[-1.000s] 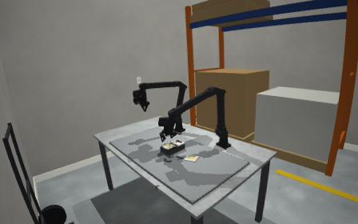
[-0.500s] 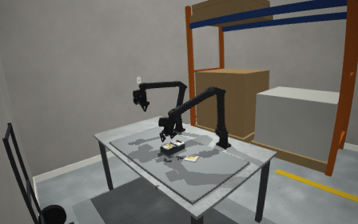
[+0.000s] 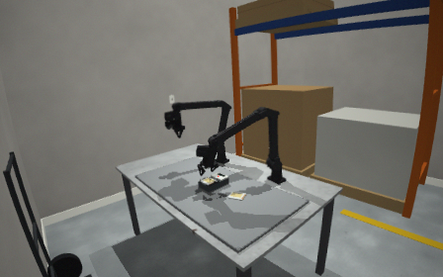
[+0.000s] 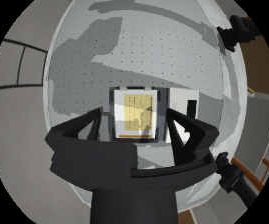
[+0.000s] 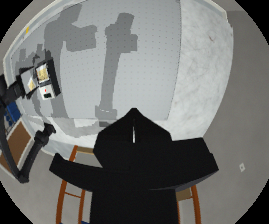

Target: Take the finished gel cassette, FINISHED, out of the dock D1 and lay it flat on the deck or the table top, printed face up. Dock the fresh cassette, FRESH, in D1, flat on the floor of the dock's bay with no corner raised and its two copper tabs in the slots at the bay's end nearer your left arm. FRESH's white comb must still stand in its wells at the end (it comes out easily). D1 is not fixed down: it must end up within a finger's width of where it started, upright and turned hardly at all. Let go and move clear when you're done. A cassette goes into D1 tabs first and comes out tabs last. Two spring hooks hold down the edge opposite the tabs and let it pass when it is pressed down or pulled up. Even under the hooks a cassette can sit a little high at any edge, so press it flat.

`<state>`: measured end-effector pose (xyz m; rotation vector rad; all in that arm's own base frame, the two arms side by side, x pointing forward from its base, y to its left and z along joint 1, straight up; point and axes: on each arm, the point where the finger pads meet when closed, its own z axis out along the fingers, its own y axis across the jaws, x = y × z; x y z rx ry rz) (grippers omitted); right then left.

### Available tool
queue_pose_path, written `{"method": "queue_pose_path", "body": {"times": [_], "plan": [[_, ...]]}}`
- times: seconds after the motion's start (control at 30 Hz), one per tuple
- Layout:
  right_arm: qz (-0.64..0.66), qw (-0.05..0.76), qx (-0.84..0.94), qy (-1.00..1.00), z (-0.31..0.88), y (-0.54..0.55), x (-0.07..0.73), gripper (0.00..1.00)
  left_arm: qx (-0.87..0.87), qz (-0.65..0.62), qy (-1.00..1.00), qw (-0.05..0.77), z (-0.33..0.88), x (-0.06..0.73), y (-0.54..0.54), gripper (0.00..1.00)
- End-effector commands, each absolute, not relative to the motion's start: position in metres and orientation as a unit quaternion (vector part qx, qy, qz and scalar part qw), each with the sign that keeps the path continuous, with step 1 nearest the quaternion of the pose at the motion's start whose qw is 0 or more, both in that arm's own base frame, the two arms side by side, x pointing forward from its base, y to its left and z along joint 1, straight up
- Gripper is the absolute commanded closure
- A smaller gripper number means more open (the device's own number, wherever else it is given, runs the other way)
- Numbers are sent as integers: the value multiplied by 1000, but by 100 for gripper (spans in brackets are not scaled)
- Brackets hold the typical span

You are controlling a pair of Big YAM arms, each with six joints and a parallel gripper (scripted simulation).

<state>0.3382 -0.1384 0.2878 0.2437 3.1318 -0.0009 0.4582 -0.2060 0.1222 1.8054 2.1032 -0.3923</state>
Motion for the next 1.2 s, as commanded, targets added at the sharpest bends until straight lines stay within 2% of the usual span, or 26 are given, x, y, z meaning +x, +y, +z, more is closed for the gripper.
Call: {"method": "queue_pose_path", "body": {"times": [0.0,1.17], "plan": [[0,0,82,997,293,-136,332,100,638,-143,739,162,106,458,-207,2],[0,0,82,997,293,-136,332,100,639,-144,738,159,90,457,-207,2]]}}
